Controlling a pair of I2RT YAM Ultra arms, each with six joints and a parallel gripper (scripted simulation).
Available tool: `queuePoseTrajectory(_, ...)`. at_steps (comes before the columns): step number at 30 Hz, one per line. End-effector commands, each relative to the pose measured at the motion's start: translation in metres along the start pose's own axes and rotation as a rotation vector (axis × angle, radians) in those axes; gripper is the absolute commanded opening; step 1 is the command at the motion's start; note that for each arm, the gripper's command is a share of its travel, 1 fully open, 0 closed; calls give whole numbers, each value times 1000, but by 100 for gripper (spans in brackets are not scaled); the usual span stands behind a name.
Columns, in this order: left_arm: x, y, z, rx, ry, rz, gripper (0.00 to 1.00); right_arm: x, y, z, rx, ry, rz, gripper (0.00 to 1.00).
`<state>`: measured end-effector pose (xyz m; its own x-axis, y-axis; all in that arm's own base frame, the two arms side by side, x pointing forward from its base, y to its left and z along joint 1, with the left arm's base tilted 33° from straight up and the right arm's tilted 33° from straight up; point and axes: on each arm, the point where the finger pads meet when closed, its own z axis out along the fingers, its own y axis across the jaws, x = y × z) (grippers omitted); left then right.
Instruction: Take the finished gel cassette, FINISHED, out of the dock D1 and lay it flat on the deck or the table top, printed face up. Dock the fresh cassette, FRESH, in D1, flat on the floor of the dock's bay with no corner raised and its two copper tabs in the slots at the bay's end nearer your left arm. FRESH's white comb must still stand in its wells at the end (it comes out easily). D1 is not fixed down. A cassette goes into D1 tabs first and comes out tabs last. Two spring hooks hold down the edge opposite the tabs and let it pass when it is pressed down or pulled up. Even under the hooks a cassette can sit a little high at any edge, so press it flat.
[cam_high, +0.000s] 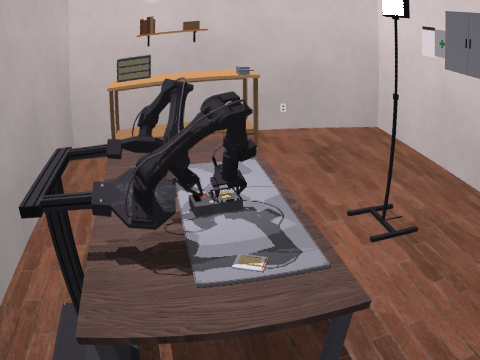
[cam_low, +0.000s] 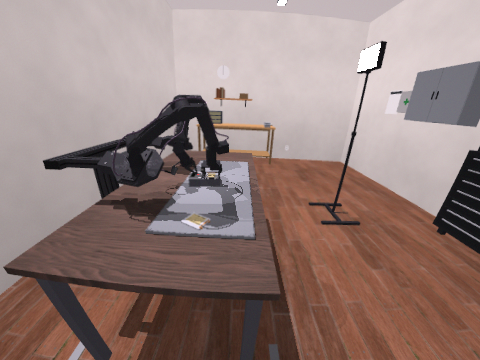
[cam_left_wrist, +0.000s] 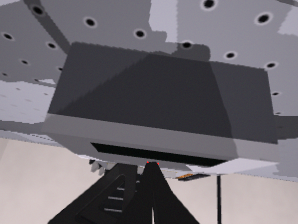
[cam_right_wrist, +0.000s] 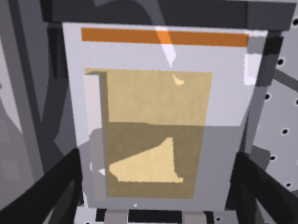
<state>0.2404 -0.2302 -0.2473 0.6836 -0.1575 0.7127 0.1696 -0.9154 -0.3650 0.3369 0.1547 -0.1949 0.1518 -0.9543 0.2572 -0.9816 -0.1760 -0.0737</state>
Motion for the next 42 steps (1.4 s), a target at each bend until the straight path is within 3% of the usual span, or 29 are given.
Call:
queuePoseTrajectory(1,4,7,-11,-22,3,-6,0,-2,-2,-3,9,-9,1,0)
queuePoseTrajectory(42,11,7,-20,-22,31,-14,0,-2,-2,-3,9,-9,1,0)
